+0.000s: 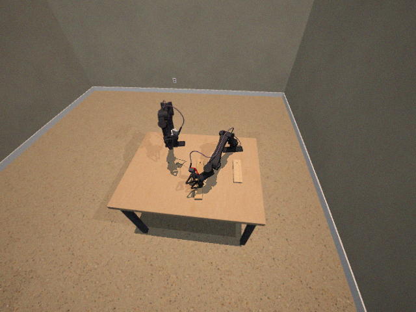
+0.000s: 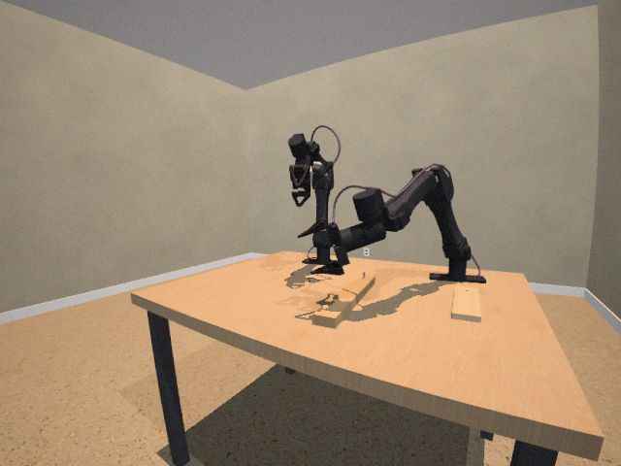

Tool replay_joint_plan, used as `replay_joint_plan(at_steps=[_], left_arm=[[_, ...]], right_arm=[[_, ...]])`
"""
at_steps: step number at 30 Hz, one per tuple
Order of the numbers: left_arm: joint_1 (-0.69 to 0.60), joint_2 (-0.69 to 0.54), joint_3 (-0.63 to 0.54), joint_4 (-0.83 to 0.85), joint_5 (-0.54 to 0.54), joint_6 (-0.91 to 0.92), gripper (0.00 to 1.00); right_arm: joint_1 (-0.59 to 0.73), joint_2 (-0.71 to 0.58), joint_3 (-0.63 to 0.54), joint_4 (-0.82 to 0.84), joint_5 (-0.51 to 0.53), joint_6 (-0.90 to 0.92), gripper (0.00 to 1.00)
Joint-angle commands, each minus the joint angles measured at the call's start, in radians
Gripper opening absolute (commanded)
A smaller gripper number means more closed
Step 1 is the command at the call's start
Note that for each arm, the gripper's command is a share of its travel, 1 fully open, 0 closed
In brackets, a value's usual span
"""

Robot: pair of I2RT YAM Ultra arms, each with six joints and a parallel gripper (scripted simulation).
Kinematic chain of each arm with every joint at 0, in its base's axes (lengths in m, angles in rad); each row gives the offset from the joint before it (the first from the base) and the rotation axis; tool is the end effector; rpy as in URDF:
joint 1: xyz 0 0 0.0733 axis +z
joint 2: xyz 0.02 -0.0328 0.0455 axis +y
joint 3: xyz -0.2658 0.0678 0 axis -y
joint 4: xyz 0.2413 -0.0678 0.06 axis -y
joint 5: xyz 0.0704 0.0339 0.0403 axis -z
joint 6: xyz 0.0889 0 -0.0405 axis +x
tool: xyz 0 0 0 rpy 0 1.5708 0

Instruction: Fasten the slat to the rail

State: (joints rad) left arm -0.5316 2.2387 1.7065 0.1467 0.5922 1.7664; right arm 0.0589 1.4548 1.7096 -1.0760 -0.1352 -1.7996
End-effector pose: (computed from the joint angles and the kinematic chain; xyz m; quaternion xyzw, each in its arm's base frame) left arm 0.4551 -0.3239 0.2024 0.7906 0.1761 0.1119 0.5757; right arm 0.3141 0.0316 0.3856 -0.7587 0.5358 -0.2387 0.2835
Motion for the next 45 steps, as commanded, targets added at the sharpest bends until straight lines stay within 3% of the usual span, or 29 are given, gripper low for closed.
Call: replay_joint_plan(at_steps=[1, 20, 45], left_arm=[[0.0, -0.017, 0.012, -0.004, 0.008, -0.011, 1.0], [0.017, -0.042, -0.023, -0.008, -0.016, -0.031, 1.0], [0.198, -0.438, -0.245, -0.052, -0.208, -0.624, 1.0]], right_arm=[[0.0, -0.014, 0.015, 0.005, -0.007, 0.005, 1.0], [-0.004, -0.026, -0.023, 0.029, 0.005, 0.031, 1.0], [-0.031, -0.159, -0.23, 0.368, 0.033, 0.629, 1.0]])
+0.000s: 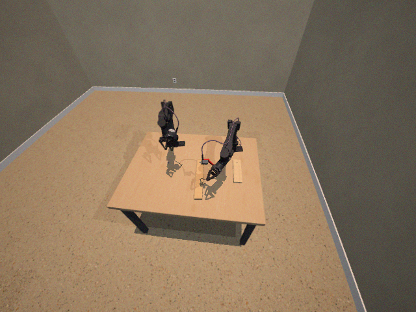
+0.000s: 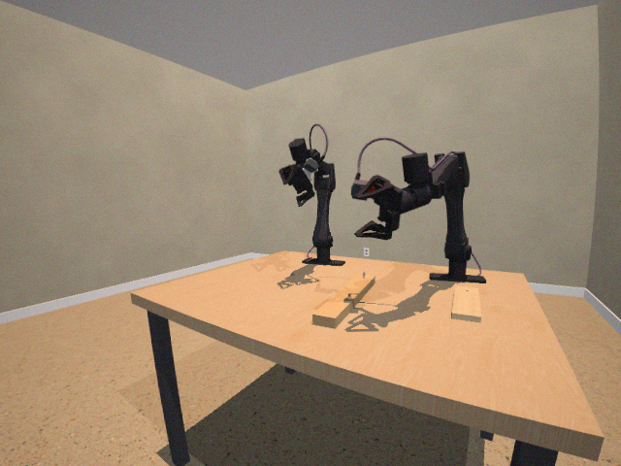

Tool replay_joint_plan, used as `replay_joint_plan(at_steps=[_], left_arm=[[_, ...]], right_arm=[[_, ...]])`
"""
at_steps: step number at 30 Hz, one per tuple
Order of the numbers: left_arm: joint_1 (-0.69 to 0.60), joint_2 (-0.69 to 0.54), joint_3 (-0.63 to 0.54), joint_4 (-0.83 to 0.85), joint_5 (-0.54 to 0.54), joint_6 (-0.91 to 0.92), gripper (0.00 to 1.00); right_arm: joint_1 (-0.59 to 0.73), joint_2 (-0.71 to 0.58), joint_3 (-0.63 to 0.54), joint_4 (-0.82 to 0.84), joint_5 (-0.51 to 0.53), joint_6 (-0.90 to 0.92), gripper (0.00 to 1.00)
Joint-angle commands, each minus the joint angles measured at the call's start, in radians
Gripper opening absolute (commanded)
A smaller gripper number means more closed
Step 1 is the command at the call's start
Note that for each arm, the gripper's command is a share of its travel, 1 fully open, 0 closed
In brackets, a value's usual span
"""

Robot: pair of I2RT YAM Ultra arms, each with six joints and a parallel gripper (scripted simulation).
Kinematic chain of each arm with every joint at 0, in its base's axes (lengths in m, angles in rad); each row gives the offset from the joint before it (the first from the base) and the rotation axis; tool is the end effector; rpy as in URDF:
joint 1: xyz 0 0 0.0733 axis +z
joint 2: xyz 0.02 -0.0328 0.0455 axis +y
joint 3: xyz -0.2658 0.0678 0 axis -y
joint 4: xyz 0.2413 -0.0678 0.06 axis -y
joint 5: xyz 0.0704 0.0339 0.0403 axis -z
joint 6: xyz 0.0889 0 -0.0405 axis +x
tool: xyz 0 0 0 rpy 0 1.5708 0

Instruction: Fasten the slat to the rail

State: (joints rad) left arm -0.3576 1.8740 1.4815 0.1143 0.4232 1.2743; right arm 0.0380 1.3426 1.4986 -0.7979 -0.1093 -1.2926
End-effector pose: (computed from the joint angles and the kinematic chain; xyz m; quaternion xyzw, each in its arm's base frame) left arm 0.4474 -0.2050 0.2938 0.6552 0.4427 0.1102 0.6022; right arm 0.3153 0.0228 0.3793 -0.5703 0.6872 -0.2230 0.3908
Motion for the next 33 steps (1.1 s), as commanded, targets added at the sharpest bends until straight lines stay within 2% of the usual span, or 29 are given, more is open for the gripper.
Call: replay_joint_plan(at_steps=[1, 6, 21, 23, 33], left_arm=[[0.033, -0.092, -0.03, -0.022, -0.048, -0.16, 1.0], [0.059, -0.148, -0.062, -0.028, -0.075, -0.243, 1.0], [0.189, -0.44, -0.228, -0.059, -0.222, -0.676, 1.0], [0.189, -0.44, -0.228, -0.059, -0.222, -0.676, 1.0], [0.281, -0.645, -0.345, -0.081, -0.326, -0.983, 1.0]], right_arm=[[-0.013, -0.053, -0.029, 0.106, 0.009, 0.15, 1.0], [-0.015, -0.073, -0.06, 0.156, 0.013, 0.235, 1.0], [-0.031, -0.177, -0.225, 0.418, 0.043, 0.679, 1.0], [-0.031, -0.177, -0.225, 0.418, 0.043, 0.679, 1.0], [-0.041, -0.25, -0.343, 0.605, 0.067, 0.994, 1.0]])
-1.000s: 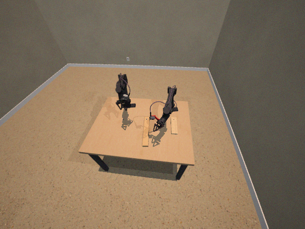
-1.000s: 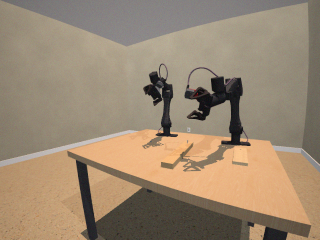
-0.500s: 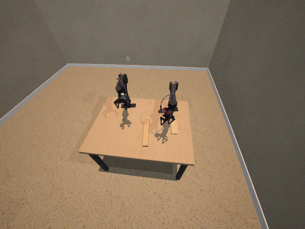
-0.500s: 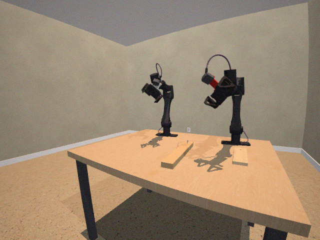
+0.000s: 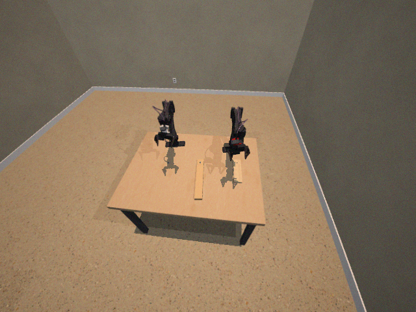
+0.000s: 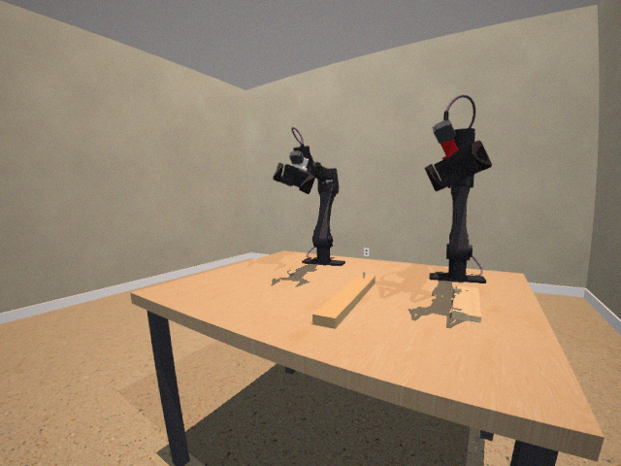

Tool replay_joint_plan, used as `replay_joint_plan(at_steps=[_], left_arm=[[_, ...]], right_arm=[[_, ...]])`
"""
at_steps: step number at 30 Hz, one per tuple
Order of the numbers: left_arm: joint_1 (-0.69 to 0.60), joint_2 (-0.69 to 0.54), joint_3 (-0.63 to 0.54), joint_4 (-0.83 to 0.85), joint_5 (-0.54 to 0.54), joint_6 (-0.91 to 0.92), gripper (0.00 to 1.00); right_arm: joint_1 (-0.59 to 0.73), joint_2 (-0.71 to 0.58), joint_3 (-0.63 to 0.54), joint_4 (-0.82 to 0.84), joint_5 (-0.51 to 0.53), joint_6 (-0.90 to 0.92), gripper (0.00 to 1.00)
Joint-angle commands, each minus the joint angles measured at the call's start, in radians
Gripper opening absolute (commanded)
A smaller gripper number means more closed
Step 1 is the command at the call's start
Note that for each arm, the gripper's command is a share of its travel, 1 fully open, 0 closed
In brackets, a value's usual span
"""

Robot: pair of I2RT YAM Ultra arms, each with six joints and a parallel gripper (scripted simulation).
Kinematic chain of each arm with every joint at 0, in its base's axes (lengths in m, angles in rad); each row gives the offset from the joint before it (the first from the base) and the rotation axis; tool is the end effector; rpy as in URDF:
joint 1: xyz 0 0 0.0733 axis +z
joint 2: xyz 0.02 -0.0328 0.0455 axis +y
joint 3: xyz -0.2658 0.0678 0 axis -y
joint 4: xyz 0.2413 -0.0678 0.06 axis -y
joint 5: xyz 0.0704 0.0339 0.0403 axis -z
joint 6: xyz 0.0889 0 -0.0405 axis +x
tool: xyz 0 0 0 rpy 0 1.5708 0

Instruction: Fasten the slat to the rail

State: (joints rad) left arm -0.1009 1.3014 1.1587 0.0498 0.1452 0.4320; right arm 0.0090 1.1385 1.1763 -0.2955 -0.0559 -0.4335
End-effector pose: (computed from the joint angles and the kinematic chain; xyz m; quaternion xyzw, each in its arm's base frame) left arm 0.3513 -0.0474 0.3852 0.2412 0.6984 0.0578 0.6714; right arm 0.3013 0.0088 0.3885 -0.1904 0.7688 -0.1069 0.6011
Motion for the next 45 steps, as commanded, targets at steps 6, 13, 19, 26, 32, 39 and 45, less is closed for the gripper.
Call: replay_joint_plan(at_steps=[6, 13, 19, 26, 32, 39, 45], left_arm=[[0.072, -0.18, -0.083, -0.028, -0.101, -0.3, 1.0], [0.11, -0.27, -0.123, -0.046, -0.15, -0.432, 1.0], [0.101, -0.274, -0.108, -0.055, -0.153, -0.439, 1.0], [0.103, -0.255, -0.112, -0.074, -0.15, -0.429, 1.0], [0.113, -0.242, -0.142, -0.146, -0.149, -0.409, 1.0], [0.119, -0.233, -0.167, -0.227, -0.148, -0.395, 1.0], [0.122, -0.228, -0.18, -0.275, -0.149, -0.386, 1.0]], right_arm=[[-0.018, -0.085, -0.08, 0.197, 0.023, 0.297, 1.0], [-0.016, -0.114, -0.138, 0.294, 0.049, 0.434, 1.0], [-0.012, -0.115, -0.126, 0.31, 0.061, 0.441, 1.0], [-0.009, -0.094, -0.124, 0.3, 0.056, 0.434, 1.0], [-0.009, -0.094, -0.124, 0.3, 0.056, 0.434, 1.0], [-0.009, -0.094, -0.124, 0.3, 0.056, 0.434, 1.0], [-0.009, -0.094, -0.124, 0.3, 0.056, 0.434, 1.0]])
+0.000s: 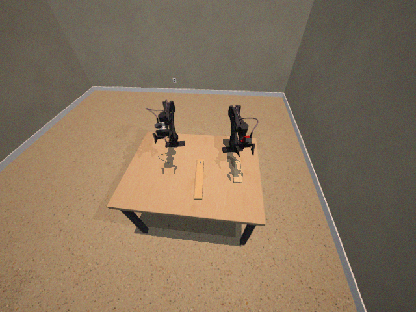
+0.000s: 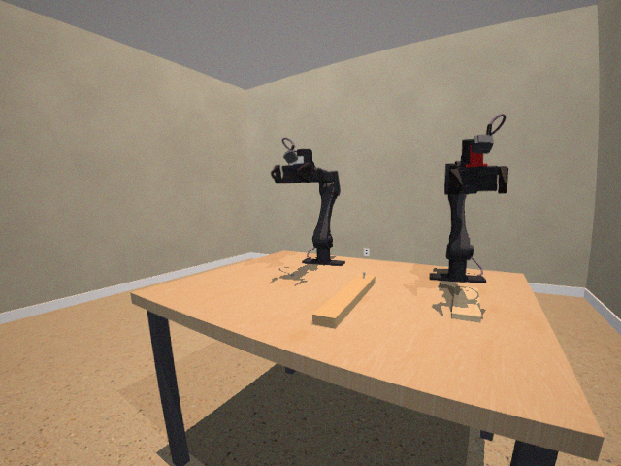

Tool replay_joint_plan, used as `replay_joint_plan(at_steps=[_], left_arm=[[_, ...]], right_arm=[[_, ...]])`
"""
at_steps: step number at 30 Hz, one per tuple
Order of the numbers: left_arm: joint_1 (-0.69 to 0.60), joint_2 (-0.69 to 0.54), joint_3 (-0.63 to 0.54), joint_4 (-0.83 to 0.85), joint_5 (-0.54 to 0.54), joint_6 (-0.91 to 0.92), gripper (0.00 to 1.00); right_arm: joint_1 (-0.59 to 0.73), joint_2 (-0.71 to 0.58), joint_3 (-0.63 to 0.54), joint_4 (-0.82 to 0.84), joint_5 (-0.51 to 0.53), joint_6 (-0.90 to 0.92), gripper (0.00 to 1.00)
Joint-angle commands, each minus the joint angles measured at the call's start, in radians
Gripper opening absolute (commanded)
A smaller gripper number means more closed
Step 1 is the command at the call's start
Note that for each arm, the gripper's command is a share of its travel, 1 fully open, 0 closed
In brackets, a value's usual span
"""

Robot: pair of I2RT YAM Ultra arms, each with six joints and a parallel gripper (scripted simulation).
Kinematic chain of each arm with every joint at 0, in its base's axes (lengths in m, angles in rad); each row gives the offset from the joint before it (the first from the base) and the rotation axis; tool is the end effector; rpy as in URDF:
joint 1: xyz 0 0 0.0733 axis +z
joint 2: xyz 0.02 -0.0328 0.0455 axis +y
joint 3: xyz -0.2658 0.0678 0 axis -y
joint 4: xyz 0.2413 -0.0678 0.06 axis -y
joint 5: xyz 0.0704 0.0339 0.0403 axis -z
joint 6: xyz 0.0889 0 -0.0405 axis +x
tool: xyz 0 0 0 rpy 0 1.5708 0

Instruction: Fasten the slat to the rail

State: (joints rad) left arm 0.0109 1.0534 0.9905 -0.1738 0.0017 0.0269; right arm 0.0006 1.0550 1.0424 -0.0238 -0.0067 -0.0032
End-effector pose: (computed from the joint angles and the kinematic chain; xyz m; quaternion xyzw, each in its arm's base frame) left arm 0.2879 0.0041 0.3570 0.0068 0.7856 0.0110 0.6186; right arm 0.2901 0.0019 0.4010 -0.0037 0.7198 0.0015 0.6941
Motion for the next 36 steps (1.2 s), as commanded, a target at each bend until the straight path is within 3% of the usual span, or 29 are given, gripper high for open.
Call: replay_joint_plan(at_steps=[1, 36], left_arm=[[0.011, 0.02, -0.015, -0.064, -0.005, 0.021, 1.0], [0.035, 0.063, -0.123, -0.441, -0.005, 0.09, 1.0]], right_arm=[[-0.001, -0.011, 0.01, 0.028, 0.007, 0.003, 1.0], [-0.001, -0.011, 0.01, 0.028, 0.007, 0.003, 1.0]])
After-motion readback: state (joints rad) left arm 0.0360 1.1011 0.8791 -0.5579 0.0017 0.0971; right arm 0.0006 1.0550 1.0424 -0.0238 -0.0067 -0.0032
